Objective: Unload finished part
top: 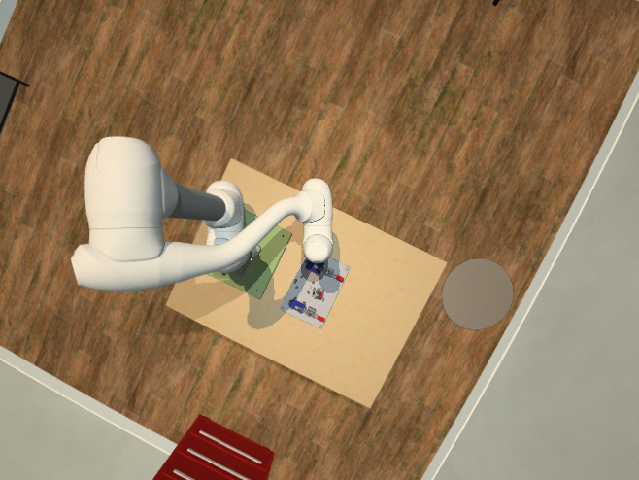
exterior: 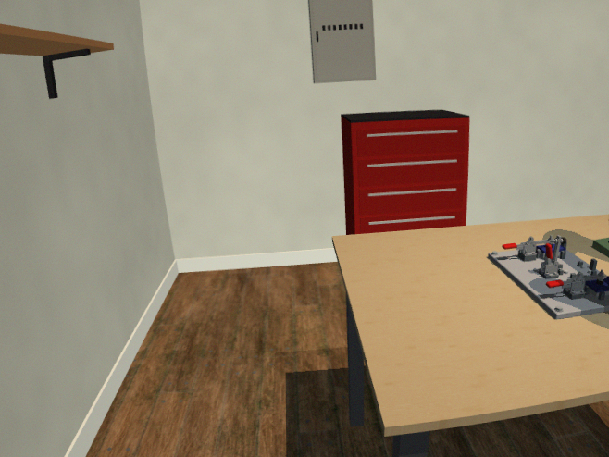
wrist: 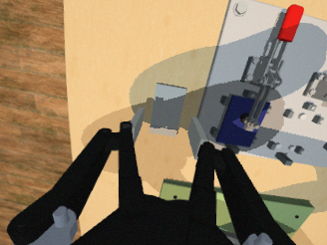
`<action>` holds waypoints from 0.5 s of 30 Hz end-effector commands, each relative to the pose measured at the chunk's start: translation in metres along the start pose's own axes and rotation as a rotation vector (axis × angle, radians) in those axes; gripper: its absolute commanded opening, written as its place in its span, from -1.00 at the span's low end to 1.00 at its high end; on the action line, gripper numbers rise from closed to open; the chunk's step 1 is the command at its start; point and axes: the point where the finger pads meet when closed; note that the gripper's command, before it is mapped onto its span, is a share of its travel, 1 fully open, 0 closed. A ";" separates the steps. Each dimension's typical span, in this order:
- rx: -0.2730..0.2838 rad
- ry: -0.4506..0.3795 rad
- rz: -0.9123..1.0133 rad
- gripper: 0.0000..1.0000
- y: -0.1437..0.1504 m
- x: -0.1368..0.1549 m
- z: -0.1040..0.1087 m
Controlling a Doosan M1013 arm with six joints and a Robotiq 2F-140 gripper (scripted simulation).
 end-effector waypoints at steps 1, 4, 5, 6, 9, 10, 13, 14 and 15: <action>0.000 0.000 0.000 -0.06 0.000 0.000 0.013; 0.000 0.000 0.000 -0.06 0.000 0.000 0.021; 0.000 0.000 0.000 -0.06 0.000 0.000 0.021; 0.000 0.000 0.000 -0.06 0.000 0.000 0.025; 0.000 0.000 0.000 -0.06 0.000 0.000 0.036; 0.000 0.000 0.000 -0.06 0.000 0.000 0.040; 0.000 0.000 0.000 -0.06 0.000 0.000 0.049; 0.000 0.000 0.000 -0.06 0.000 0.000 0.051; 0.000 0.000 0.000 -0.06 0.000 0.000 0.054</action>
Point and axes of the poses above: the point where the finger pads meet when closed, its own z axis back along the fingers, its own y axis across the jaws, x = y × z, and after that the axes turned 10 degrees about -z, right-handed
